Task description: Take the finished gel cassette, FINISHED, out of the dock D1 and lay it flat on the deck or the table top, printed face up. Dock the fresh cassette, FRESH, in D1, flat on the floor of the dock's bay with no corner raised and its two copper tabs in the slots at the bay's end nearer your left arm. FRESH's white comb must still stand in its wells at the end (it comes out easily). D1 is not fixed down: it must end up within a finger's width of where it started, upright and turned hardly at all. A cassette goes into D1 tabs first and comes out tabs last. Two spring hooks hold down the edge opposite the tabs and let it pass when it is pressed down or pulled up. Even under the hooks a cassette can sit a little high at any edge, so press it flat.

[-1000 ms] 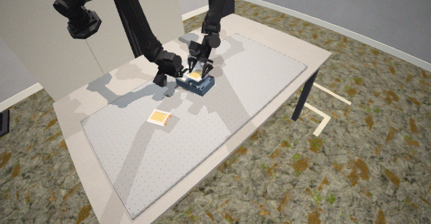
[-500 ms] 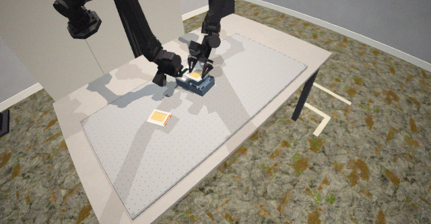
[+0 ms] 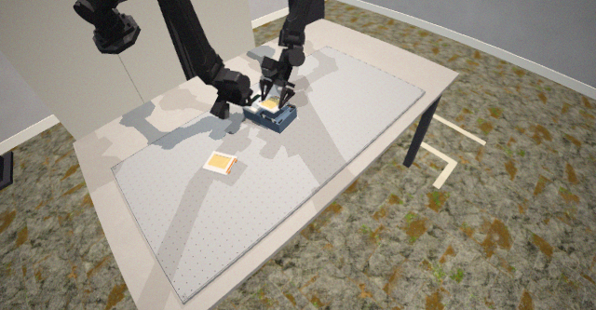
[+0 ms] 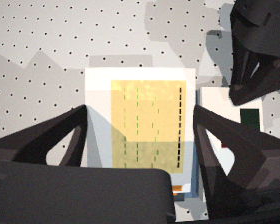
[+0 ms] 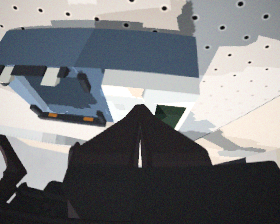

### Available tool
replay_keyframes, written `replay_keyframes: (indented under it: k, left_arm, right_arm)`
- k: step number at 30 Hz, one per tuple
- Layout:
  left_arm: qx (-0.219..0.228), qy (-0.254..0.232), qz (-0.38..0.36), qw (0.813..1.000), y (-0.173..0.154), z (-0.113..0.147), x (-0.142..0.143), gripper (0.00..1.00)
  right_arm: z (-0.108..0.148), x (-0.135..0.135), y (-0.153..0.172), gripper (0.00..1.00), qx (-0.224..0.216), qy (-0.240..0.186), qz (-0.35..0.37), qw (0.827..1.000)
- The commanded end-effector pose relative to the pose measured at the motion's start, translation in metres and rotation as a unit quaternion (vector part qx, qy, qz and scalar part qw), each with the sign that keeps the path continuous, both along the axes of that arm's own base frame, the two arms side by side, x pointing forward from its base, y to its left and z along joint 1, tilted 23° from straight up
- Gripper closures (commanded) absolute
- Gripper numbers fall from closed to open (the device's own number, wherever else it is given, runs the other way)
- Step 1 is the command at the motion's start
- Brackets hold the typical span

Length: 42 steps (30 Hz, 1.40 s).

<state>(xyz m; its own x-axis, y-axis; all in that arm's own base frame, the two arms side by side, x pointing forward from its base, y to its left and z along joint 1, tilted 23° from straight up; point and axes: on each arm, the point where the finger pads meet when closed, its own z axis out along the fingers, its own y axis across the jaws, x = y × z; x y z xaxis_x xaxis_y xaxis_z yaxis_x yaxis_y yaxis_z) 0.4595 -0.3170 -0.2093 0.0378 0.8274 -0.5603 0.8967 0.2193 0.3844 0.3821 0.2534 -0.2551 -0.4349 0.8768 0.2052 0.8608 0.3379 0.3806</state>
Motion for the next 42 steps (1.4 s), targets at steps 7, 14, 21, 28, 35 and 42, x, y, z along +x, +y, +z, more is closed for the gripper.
replay_keyframes:
  k: [7,14,21,28,35,42]
  left_arm:
    - [-0.004,-0.002,-0.003,1.0,-0.003,0.0035,0.0006,1.0]
    - [-0.004,-0.002,-0.003,1.0,-0.003,0.0035,0.0006,1.0]
    - [-0.004,-0.002,-0.003,1.0,-0.003,0.0035,0.0006,1.0]
    - [-0.004,-0.002,-0.003,1.0,-0.003,0.0035,0.0006,1.0]
    - [-0.004,-0.002,-0.003,1.0,-0.003,0.0035,0.0006,1.0]
    - [-0.004,-0.002,-0.003,1.0,-0.003,0.0035,0.0006,1.0]
  right_arm:
    - [0.0087,-0.0004,-0.0016,1.0,0.001,0.003,-0.002,1.0]
    - [0.012,-0.0016,-0.0037,1.0,0.002,0.004,-0.001,1.0]
    - [0.012,-0.0016,-0.0037,1.0,0.002,0.004,-0.001,1.0]
    - [0.012,-0.0016,-0.0037,1.0,0.002,0.004,-0.001,1.0]
    - [0.0156,-0.0009,-0.0064,1.0,0.002,0.002,-0.001,1.0]
    - [0.0156,-0.0009,-0.0064,1.0,0.002,0.002,-0.001,1.0]
